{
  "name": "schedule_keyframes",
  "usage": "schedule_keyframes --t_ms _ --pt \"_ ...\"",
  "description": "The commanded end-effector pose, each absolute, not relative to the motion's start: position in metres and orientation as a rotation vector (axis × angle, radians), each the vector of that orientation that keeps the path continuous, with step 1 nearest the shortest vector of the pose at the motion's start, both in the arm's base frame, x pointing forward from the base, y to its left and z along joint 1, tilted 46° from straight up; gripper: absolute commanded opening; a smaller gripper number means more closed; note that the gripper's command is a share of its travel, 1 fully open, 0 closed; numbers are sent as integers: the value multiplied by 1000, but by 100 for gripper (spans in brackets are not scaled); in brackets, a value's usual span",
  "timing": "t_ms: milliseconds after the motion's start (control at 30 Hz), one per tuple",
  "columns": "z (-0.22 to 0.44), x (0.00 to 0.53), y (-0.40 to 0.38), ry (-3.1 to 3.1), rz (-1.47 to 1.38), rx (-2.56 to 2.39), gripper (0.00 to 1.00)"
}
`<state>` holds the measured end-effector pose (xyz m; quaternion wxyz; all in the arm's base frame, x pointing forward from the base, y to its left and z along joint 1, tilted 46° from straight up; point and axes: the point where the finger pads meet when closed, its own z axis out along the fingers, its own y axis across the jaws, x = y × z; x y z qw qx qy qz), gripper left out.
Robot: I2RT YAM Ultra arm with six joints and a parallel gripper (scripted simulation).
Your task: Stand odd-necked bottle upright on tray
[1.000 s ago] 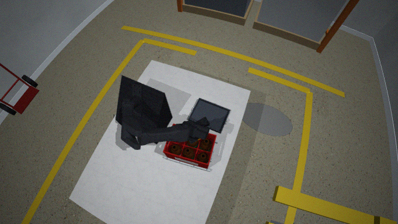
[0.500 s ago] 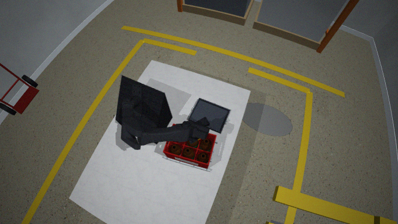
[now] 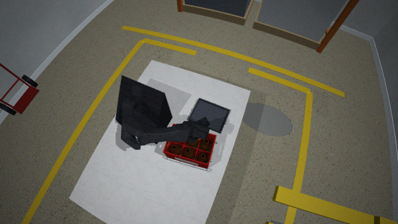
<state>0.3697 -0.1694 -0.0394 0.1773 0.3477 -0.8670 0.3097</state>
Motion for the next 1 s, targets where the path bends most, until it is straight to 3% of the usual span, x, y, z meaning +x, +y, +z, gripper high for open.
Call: schedule_keyframes --t_ms 0,233,267,967 --pt "-39 380 -164 -2470 890 1004 61" --pt "-39 380 -164 -2470 890 1004 61" --pt "-39 380 -164 -2470 890 1004 0" --pt "-39 380 -163 -2469 888 1007 0"
